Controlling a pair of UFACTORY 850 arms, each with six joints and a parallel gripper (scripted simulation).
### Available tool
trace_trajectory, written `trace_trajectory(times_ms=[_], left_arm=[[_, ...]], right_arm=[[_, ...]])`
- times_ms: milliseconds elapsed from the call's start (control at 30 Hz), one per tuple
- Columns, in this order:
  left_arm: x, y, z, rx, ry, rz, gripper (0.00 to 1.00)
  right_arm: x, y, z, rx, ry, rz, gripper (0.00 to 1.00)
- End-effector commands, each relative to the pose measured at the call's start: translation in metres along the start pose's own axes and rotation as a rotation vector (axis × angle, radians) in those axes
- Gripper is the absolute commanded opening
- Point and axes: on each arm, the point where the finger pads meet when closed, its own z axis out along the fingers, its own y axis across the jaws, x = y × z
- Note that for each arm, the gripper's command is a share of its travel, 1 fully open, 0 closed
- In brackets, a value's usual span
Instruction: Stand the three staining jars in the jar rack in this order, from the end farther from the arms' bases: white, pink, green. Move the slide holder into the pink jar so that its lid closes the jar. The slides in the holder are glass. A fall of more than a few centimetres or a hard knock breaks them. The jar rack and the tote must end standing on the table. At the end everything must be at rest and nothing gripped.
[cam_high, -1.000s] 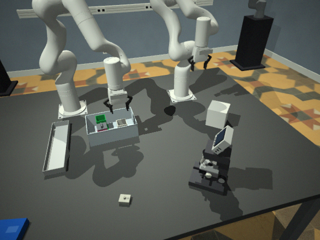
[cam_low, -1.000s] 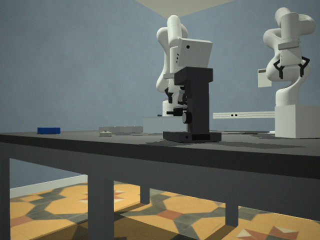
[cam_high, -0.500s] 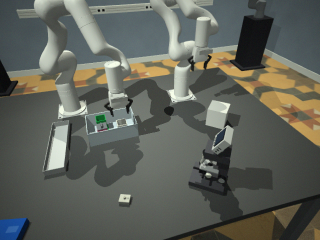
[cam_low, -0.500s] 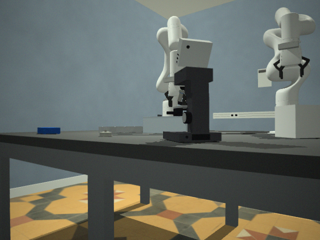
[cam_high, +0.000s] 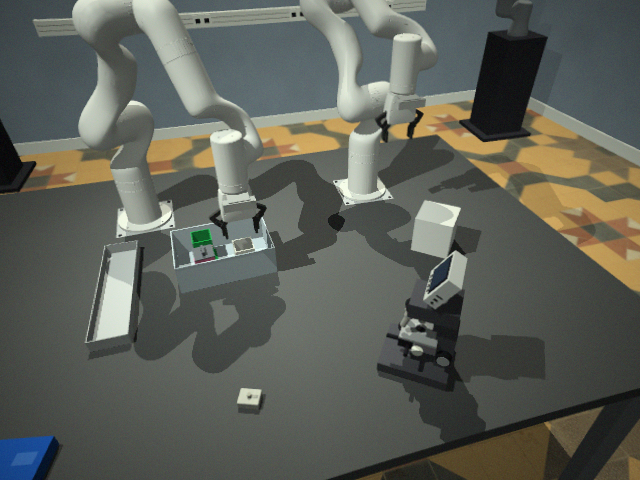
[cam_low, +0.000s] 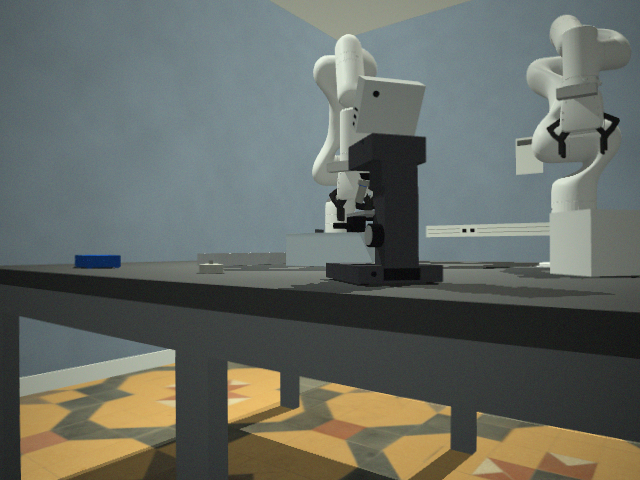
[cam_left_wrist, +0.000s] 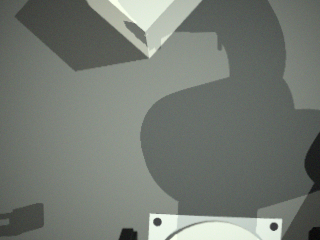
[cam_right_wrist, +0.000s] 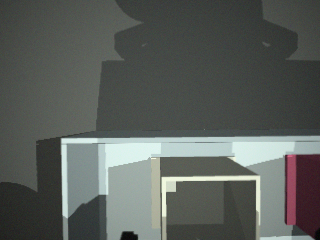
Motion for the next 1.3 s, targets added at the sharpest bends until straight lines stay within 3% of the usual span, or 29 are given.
trace_trajectory(times_ms=[0, 1267], left_arm=[[0.001, 0.000, -0.001, 0.000, 0.001, 0.000, 1.00], [0.001, 0.000, -0.001, 0.000, 0.001, 0.000, 1.00]], right_arm=[[0.001, -0.001, 0.005, 0.001, 0.002, 0.000, 1.00], [0.001, -0.001, 0.062, 0.001, 0.002, 0.000, 1.00]])
